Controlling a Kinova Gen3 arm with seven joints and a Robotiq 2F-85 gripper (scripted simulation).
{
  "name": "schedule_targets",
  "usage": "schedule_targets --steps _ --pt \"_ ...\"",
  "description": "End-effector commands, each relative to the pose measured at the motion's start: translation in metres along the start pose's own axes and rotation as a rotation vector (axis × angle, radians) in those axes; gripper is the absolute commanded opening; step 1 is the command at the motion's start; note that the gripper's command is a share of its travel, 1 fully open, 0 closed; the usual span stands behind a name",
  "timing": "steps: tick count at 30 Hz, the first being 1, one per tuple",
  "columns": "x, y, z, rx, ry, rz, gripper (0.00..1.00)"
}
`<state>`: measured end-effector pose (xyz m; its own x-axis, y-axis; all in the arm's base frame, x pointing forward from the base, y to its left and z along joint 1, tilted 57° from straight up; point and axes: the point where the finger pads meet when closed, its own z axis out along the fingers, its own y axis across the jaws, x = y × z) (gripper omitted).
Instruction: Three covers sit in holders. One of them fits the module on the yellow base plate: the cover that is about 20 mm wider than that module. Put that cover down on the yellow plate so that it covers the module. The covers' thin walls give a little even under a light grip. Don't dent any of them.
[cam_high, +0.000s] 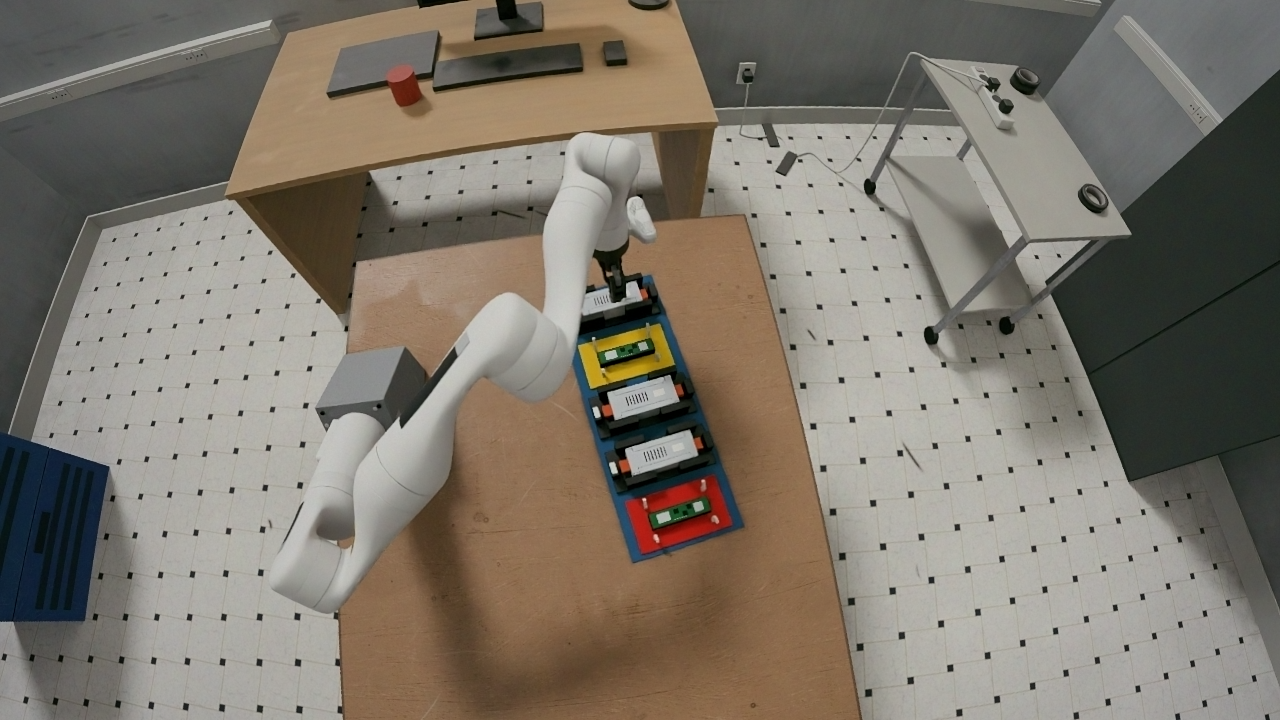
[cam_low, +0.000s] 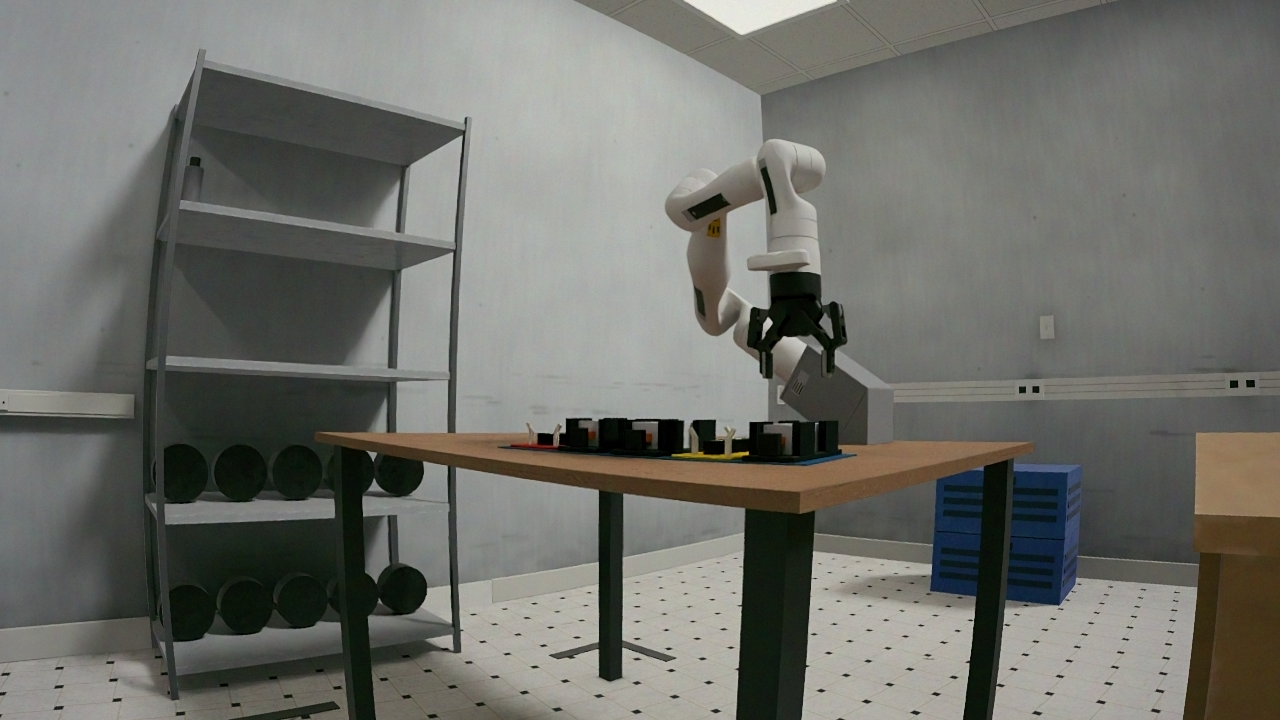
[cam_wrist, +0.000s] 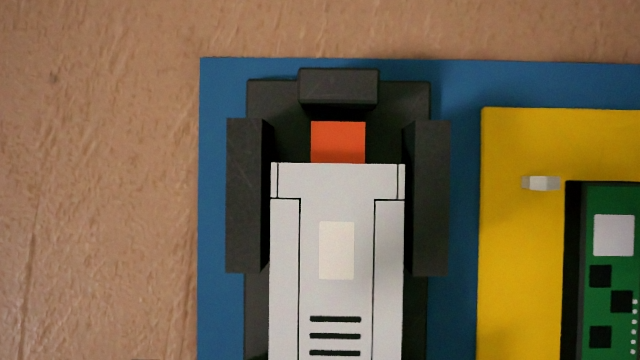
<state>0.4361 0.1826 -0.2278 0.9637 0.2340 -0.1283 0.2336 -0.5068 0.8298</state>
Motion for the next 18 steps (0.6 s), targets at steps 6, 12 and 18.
schedule_targets --steps 6,12,18 --pt "0.001 0.000 0.015 0.001 0.002 0.000 1.00" --pt "0.001 0.000 0.015 0.001 0.002 0.000 1.00" --pt "0.001 0.000 0.025 0.001 0.002 0.000 1.00"
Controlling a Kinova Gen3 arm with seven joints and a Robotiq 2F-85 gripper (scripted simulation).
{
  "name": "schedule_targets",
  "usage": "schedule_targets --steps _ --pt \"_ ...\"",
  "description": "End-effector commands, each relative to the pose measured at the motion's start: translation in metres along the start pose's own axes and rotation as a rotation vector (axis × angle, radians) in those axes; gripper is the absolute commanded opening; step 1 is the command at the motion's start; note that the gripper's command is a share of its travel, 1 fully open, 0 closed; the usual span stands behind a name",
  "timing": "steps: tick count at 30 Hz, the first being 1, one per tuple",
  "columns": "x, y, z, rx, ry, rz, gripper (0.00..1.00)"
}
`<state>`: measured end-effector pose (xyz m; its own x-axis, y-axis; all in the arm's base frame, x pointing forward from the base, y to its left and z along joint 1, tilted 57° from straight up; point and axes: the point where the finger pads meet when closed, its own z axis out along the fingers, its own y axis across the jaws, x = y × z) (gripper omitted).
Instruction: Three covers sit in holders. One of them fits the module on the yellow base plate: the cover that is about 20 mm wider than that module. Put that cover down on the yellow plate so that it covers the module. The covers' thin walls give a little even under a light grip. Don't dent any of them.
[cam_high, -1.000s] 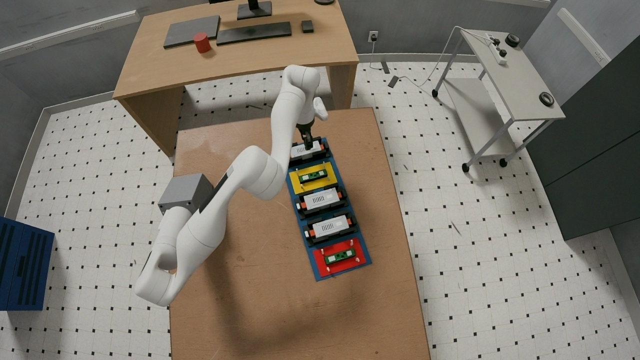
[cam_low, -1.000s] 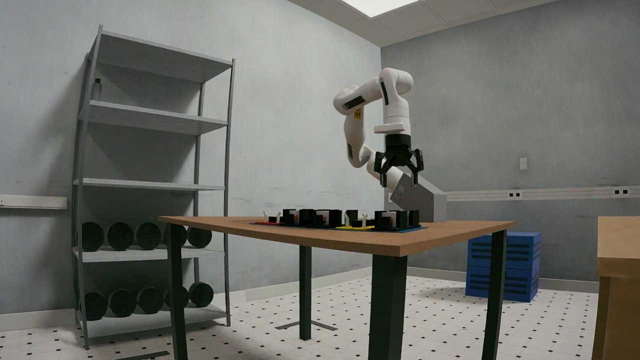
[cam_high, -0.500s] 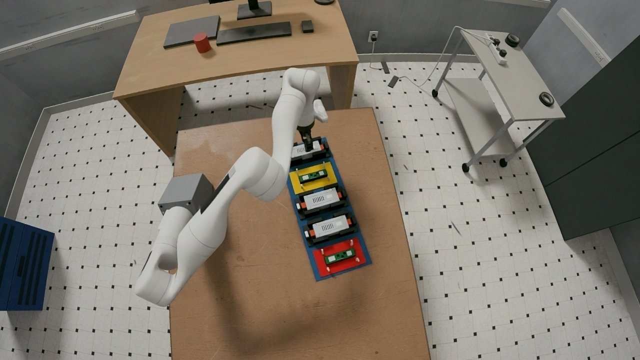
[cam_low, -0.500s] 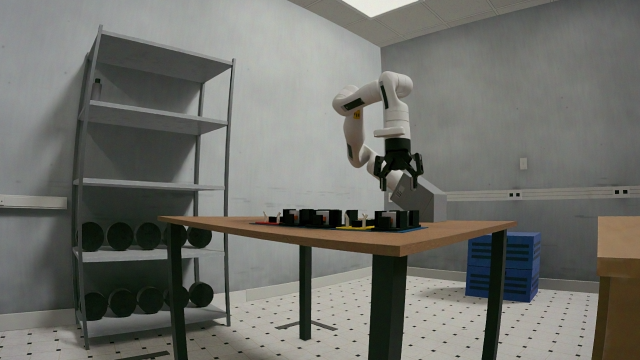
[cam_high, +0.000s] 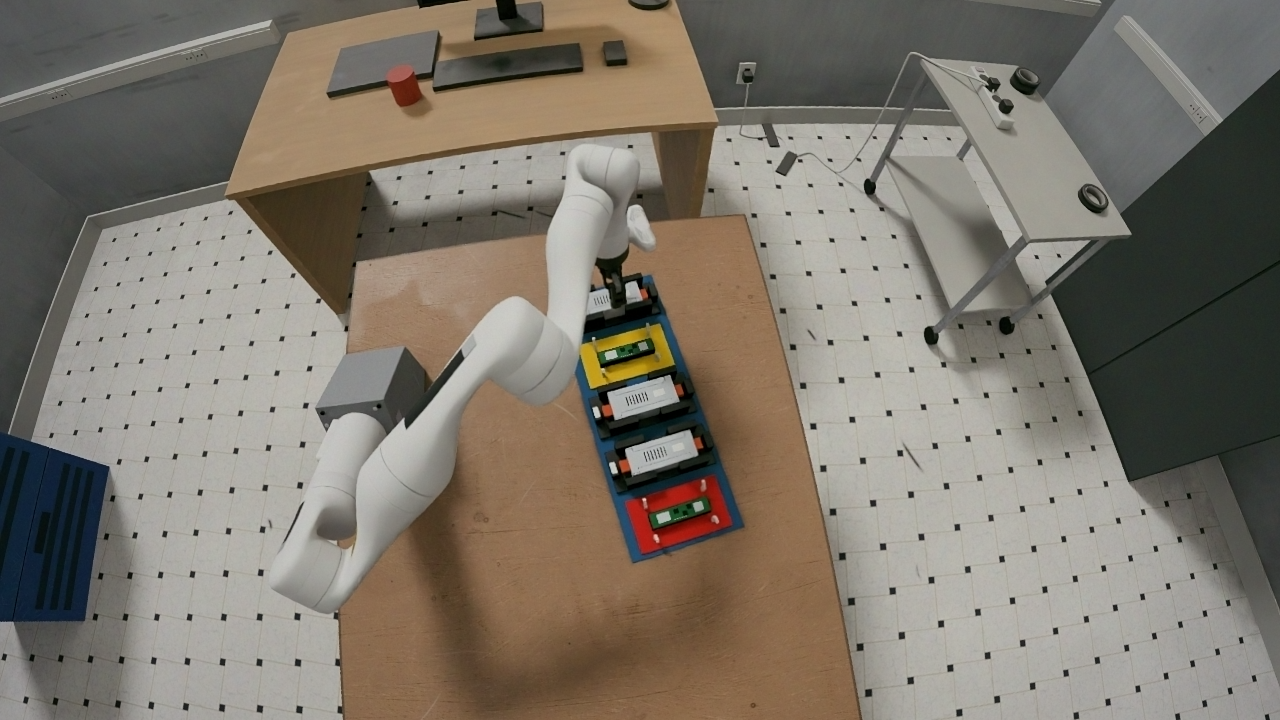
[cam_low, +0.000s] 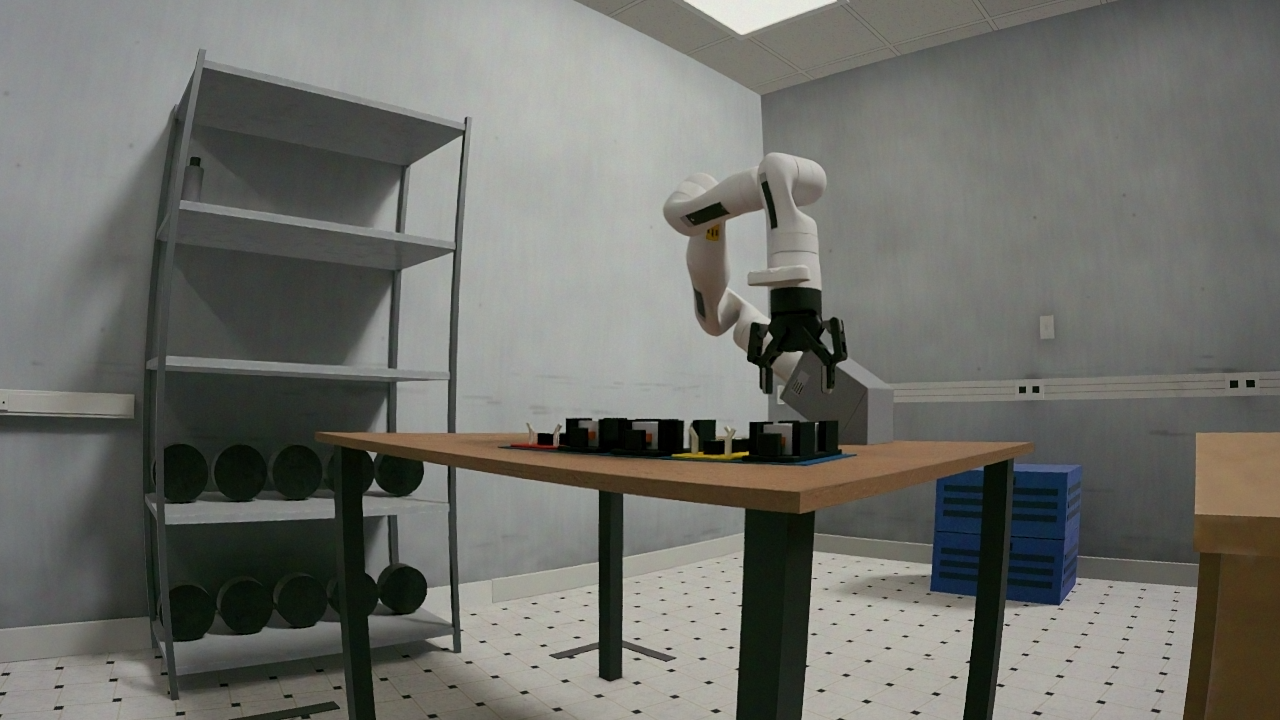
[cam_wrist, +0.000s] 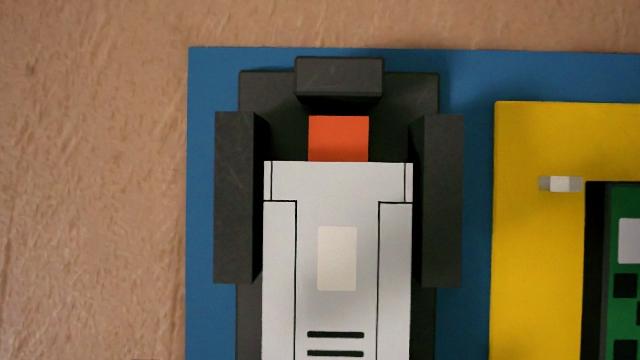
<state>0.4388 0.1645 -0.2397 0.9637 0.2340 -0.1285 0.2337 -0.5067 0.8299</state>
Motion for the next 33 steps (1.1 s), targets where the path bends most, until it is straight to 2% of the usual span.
schedule_targets --steps 1,5,33 --pt "0.001 0.000 0.005 0.001 0.002 0.000 1.00" --pt "0.001 0.000 0.013 0.001 0.002 0.000 1.00" --pt "0.001 0.000 0.027 0.001 0.002 0.000 1.00"
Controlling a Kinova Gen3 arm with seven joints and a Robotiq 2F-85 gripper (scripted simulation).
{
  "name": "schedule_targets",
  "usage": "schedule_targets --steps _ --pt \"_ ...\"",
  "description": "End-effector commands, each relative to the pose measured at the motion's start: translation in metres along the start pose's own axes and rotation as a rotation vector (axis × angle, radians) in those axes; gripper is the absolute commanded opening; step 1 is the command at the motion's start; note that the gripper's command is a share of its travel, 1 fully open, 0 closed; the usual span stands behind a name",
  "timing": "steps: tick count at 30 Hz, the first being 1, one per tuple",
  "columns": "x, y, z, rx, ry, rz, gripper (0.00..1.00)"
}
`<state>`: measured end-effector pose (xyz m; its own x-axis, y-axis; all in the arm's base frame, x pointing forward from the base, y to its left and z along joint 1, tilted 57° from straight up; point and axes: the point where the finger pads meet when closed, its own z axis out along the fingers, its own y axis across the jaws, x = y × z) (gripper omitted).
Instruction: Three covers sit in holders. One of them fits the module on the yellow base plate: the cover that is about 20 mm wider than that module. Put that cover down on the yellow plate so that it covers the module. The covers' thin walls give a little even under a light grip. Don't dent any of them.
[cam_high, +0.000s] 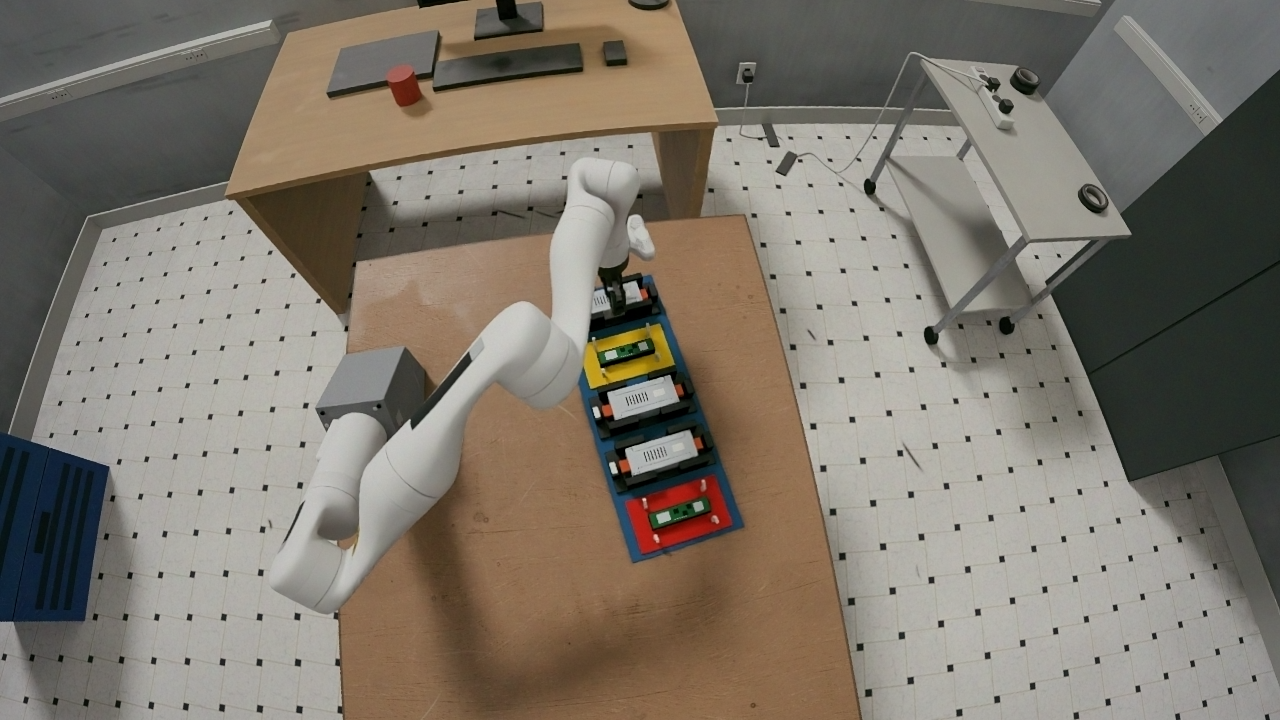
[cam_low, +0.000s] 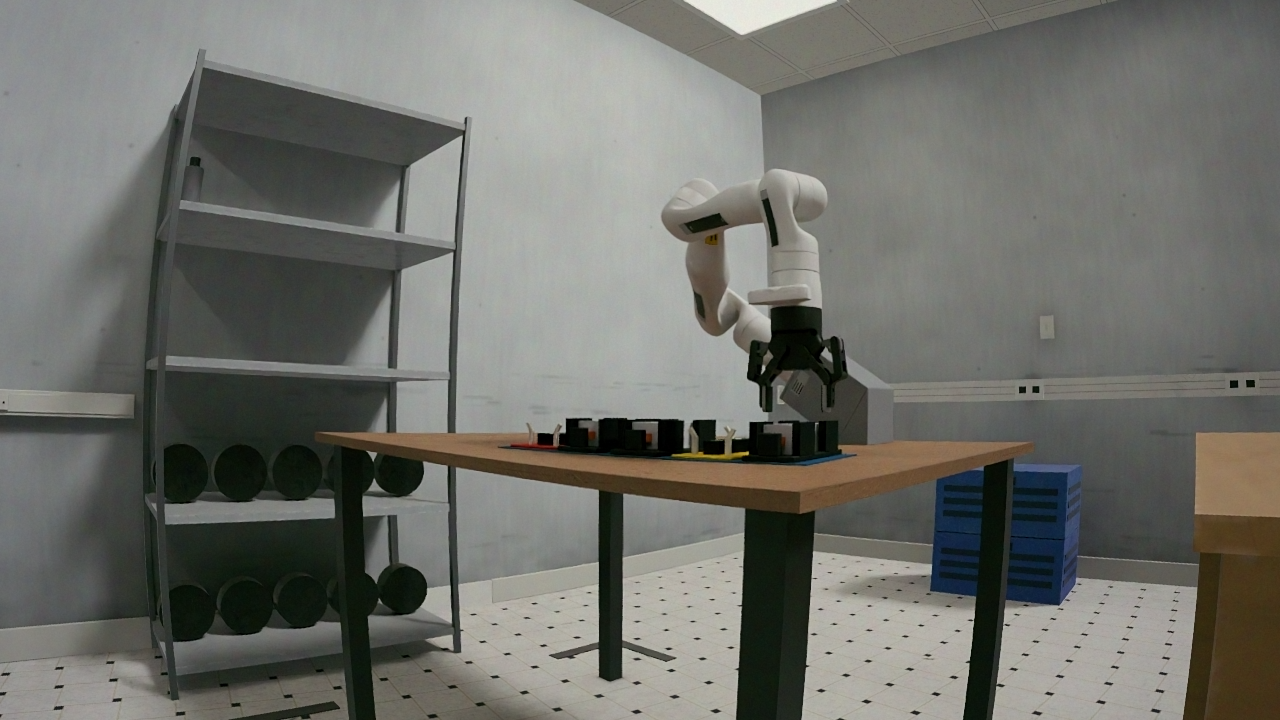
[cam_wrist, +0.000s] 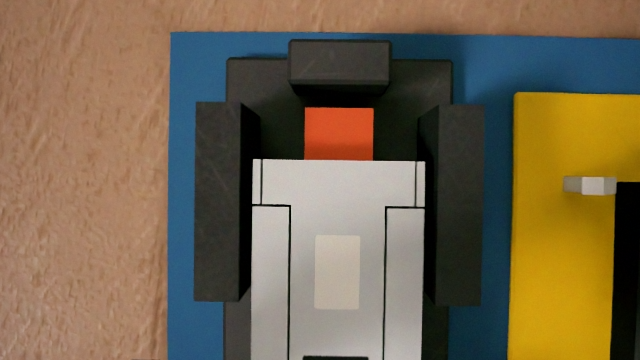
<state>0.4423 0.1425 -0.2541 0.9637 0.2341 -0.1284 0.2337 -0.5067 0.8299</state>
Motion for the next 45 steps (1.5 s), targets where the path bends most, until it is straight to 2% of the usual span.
schedule_targets --steps 1,45 --pt "0.001 0.000 0.002 0.001 0.002 0.000 1.00" --pt "0.001 0.000 0.027 0.001 0.002 0.000 1.00"
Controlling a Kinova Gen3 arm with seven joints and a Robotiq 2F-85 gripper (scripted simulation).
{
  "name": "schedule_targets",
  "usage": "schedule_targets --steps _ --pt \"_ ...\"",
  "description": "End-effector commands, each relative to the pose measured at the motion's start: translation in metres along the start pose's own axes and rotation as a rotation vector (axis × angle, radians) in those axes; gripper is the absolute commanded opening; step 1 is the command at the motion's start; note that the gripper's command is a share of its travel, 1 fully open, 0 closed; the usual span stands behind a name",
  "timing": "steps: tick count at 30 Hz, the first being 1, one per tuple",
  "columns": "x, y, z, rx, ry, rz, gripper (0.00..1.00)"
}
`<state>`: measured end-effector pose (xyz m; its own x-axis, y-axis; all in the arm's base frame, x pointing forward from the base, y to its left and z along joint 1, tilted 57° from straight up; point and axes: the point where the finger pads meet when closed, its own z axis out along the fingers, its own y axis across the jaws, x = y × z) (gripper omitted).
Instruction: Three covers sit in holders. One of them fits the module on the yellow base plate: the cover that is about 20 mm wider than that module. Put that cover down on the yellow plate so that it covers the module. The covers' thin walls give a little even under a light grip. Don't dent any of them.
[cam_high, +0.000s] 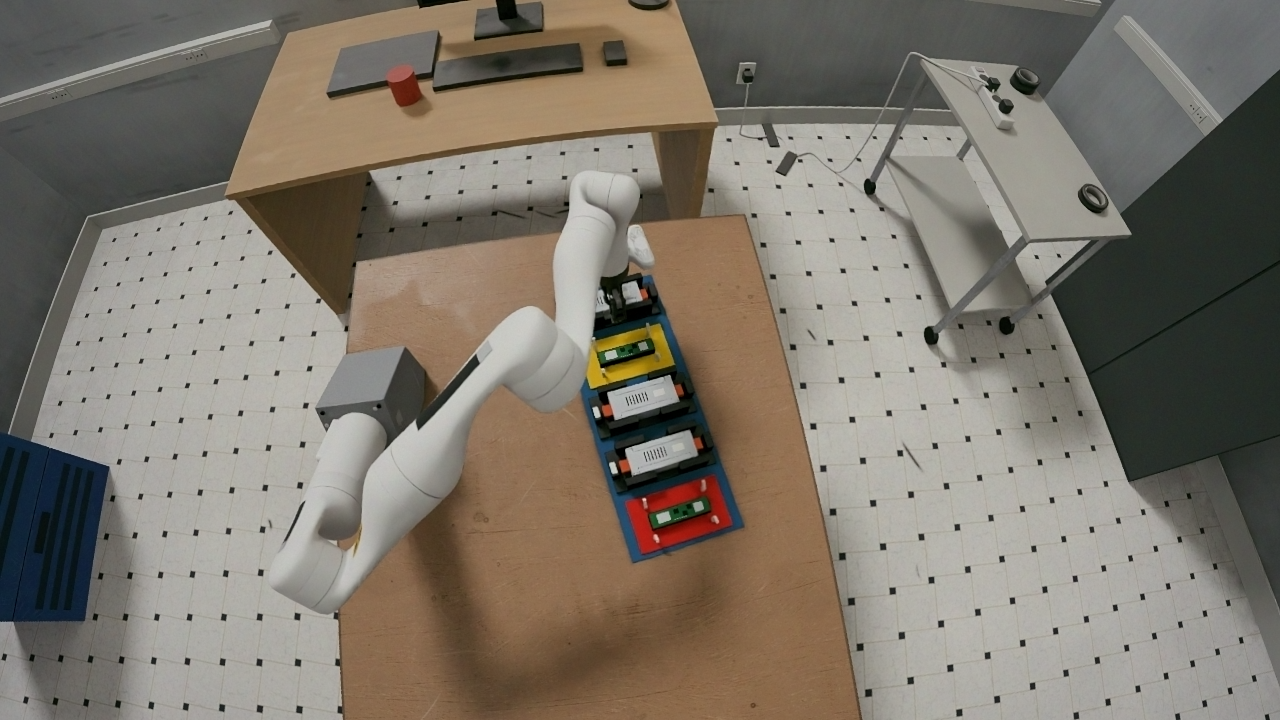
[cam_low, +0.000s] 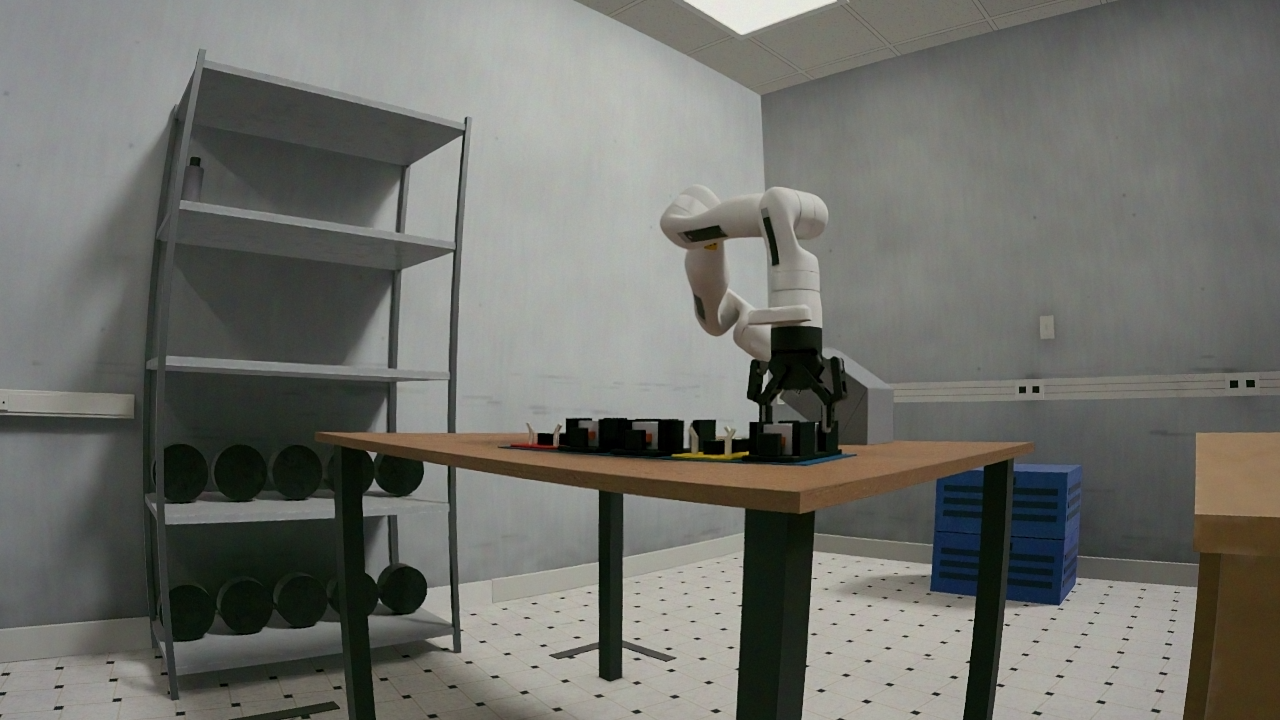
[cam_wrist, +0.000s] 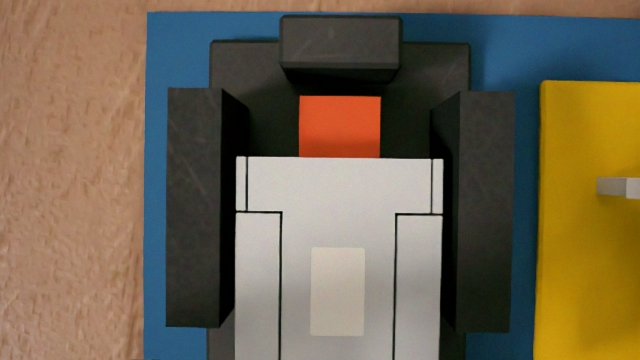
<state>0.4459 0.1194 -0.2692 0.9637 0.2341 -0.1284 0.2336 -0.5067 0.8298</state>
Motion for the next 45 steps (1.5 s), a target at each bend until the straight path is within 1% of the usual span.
schedule_targets --steps 1,12,19,20,45 --pt "0.001 0.000 -0.001 0.001 0.002 0.000 1.00" --pt "0.001 0.000 0.009 0.001 0.002 0.000 1.00" --pt "0.001 0.000 0.009 0.001 0.002 0.000 1.00" --pt "0.001 0.000 0.009 0.001 0.002 0.000 0.70" --pt "0.001 0.000 0.009 0.001 0.002 0.000 0.70"
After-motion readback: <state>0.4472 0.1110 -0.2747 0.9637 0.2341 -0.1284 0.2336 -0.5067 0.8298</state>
